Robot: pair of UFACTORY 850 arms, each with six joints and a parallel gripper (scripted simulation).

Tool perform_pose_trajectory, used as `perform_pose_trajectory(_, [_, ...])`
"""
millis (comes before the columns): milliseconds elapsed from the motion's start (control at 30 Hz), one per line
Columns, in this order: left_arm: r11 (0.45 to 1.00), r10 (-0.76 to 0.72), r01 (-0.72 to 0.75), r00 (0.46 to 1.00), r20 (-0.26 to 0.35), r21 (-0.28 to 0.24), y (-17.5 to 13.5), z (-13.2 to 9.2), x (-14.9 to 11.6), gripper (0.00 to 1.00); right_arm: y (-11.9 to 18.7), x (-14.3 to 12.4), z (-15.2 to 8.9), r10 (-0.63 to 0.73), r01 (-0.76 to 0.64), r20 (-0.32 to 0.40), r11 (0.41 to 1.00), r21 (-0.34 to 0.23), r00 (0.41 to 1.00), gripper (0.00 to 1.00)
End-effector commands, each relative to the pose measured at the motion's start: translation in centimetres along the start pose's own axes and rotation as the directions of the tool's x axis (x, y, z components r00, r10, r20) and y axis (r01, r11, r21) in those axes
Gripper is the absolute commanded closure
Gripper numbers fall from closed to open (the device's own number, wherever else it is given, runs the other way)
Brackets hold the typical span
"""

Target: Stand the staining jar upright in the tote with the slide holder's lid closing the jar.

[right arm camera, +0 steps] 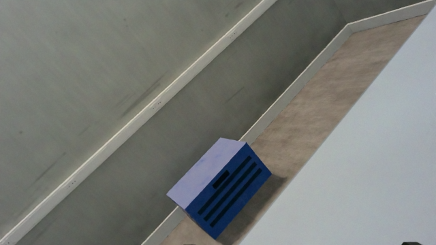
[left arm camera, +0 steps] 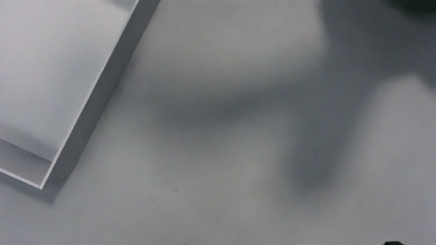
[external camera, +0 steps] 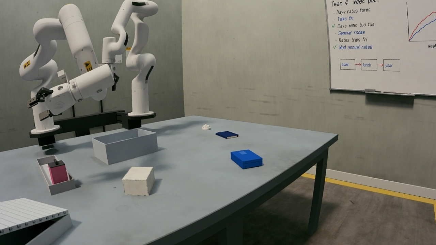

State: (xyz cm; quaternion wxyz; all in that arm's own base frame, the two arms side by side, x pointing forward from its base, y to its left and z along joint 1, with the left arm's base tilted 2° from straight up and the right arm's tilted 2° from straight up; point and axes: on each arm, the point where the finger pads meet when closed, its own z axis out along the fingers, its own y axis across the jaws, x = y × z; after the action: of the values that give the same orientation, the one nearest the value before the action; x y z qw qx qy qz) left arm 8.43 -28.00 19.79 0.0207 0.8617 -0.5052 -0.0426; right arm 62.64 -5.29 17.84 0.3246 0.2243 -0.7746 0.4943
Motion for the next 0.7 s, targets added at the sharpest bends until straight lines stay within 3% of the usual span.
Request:
perform_pose_trajectory(0, [1.0, 0.0, 0.0, 1.0, -0.001, 0.0, 0.0, 0.0, 0.1, 0.0, -0.1, 0.1, -0.1, 0.002, -0.002, 0.0, 1.0, 0.0, 1.0, 0.0])
perform_pose_trajectory(533, [1.0, 0.0, 0.0, 1.0, -0.001, 0.0, 0.0, 0.0, 0.1, 0.0, -0.1, 0.1, -0.1, 0.002, -0.002, 0.0, 1.0, 0.0, 1.0, 0.0])
perform_pose_trajectory(667, [0.991, -0.132, 0.132, 0.991, -0.014, 0.009, -1.4, 0.0, -1.4, 0.0, 1.1, -0.4, 0.8, 0.122, -0.12, 0.021, 0.991, -0.056, 0.992, 0.0])
